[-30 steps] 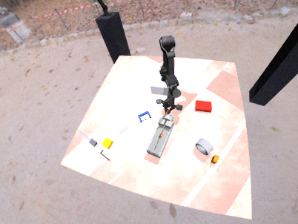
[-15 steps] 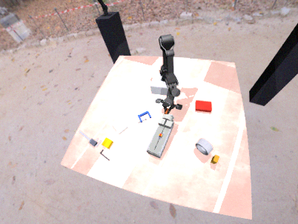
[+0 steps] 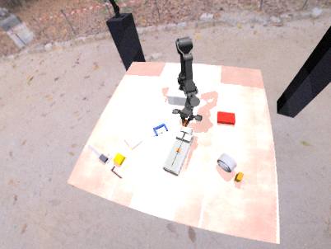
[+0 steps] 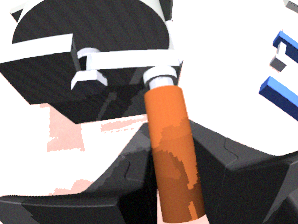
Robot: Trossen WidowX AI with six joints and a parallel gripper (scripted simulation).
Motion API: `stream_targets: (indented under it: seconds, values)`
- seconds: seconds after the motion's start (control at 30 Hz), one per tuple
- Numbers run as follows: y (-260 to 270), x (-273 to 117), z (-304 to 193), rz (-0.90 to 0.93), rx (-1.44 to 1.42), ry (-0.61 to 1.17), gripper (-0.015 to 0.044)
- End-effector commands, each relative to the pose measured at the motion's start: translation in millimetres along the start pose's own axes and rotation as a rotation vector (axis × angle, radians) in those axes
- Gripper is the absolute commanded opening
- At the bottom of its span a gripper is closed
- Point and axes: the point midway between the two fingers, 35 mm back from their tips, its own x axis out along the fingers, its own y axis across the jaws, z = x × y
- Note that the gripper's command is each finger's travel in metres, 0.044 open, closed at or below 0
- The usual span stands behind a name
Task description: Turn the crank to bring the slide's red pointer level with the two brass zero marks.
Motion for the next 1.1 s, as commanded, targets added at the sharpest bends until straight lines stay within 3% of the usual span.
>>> stream_targets:
  seconds: [0.0, 0.4, 0.93, 1.07]
  values:
    - [-0.4, -1.5, 1.5, -0.001, -0.002, -0.002, 0.0000]
    - [-0.1, -0.8, 0.8, 0.000, 0.001, -0.001, 0.0000]
    - [-0.1, -0.8, 0.8, 0.000, 0.001, -0.001, 0.0420]
    - [0.3, -3.0, 3.8, 0.000, 0.001, -0.001, 0.0440]
